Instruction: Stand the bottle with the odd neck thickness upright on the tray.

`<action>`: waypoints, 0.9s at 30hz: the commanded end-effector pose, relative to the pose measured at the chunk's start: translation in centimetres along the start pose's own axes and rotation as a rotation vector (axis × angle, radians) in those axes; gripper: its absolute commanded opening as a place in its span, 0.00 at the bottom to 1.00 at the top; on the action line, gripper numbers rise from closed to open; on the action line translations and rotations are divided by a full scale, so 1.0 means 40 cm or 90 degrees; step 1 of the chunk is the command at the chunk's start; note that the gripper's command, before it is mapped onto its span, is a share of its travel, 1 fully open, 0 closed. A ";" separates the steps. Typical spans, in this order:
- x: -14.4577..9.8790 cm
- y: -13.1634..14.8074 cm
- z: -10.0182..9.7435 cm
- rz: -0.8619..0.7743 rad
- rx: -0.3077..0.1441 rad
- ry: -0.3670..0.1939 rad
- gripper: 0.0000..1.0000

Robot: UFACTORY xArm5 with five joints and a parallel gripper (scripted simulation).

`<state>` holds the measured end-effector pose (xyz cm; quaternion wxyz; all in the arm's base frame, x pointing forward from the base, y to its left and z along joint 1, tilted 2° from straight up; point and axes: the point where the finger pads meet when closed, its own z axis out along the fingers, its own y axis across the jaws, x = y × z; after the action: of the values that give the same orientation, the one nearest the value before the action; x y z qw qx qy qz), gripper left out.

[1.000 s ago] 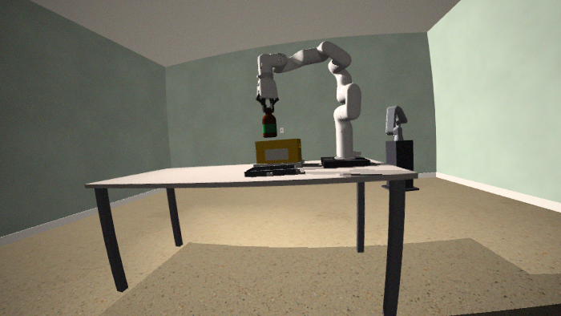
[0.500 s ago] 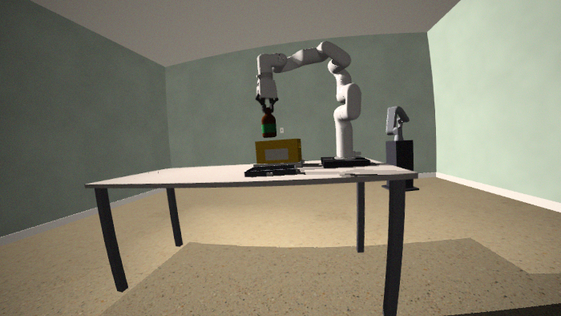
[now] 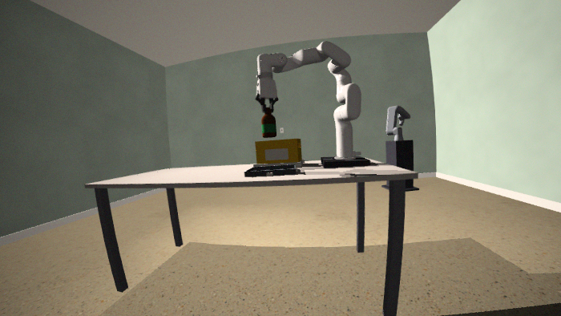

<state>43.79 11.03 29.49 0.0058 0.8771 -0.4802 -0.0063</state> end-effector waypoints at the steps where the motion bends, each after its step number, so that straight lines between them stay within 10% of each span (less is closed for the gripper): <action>1: 0.001 -0.002 -0.004 0.000 0.003 0.001 0.00; 27: 0.001 -0.002 0.012 0.000 0.003 0.001 0.00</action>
<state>43.79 11.01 29.05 0.0059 0.8771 -0.4803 -0.0064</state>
